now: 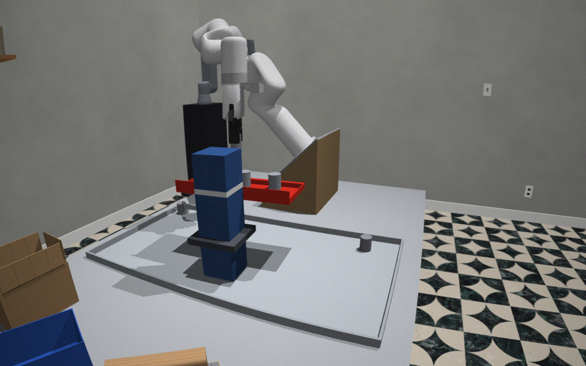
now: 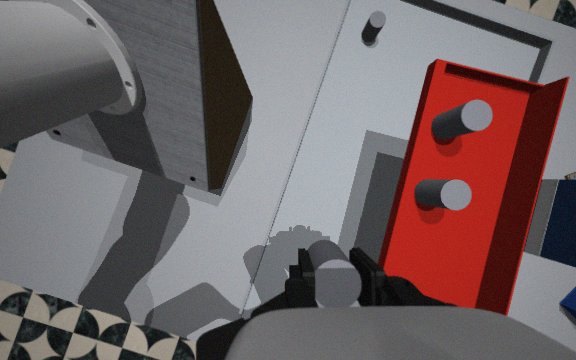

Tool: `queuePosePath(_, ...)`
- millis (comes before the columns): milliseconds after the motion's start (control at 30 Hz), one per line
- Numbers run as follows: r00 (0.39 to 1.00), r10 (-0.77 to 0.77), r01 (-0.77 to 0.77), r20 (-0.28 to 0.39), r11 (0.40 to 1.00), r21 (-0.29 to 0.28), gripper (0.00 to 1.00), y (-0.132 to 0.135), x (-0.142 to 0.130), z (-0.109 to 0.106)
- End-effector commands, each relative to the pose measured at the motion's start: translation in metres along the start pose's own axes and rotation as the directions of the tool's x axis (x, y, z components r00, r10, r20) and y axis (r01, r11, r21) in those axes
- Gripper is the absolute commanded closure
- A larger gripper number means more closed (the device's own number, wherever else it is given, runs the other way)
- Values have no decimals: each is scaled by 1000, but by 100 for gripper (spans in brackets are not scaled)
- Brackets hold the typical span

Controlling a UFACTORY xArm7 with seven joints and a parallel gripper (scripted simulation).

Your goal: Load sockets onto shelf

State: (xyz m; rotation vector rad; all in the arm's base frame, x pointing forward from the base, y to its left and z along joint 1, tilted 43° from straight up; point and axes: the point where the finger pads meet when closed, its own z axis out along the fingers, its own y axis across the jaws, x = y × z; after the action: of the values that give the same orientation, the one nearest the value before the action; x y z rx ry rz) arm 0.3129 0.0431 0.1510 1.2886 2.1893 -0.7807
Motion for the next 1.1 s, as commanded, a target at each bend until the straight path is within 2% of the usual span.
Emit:
queuePosePath(0,976,-218,218,-6,976,-5,100,11,-2,-4)
queuePosePath(167,938,-348,348,-5,938,-6,100,17,-4,-5)
queuePosePath(200,910,-415,415,-5,910,-7,100,20,-4,-6)
queuePosePath(233,910,-415,415,-5,910,-7,100,20,-4,-6)
queuePosePath(267,876,-483,483,-4,876,-8,100,24,-5,-7)
queuePosePath(300,876,-483,483,-4,876,-8,100,24,-5,-7)
queuePosePath(333,835,-550,550,-3,835,-9,100,27,-6,-7)
queuePosePath(367,835,-550,550,-3,835,-9,100,27,-6,-7)
queuePosePath(400,787,-616,616,-2,787,-9,100,31,-7,-8)
queuePosePath(467,787,-616,616,-2,787,-9,100,31,-7,-8)
queuePosePath(500,733,-680,680,-1,733,-10,100,35,-8,-8)
queuePosePath(533,733,-680,680,-1,733,-10,100,35,-8,-8)
queuePosePath(567,673,-740,740,0,673,-10,100,39,-9,-9)
queuePosePath(633,673,-740,740,0,673,-10,100,39,-9,-9)
queuePosePath(667,606,-795,795,1,606,-10,100,43,-10,-9)
queuePosePath(700,606,-795,795,1,606,-10,100,43,-10,-9)
queuePosePath(733,534,-845,845,2,534,-10,100,47,-11,-9)
queuePosePath(800,534,-845,845,2,534,-10,100,47,-11,-9)
queuePosePath(833,457,-889,889,3,457,-10,100,52,-12,-10)
queuePosePath(867,457,-889,889,3,457,-10,100,52,-12,-10)
queuePosePath(900,377,-926,926,4,377,-10,100,56,-13,-10)
queuePosePath(1033,377,-926,926,4,377,-10,100,56,-13,-10)
queuePosePath(1067,294,-956,956,5,294,-10,100,60,-14,-10)
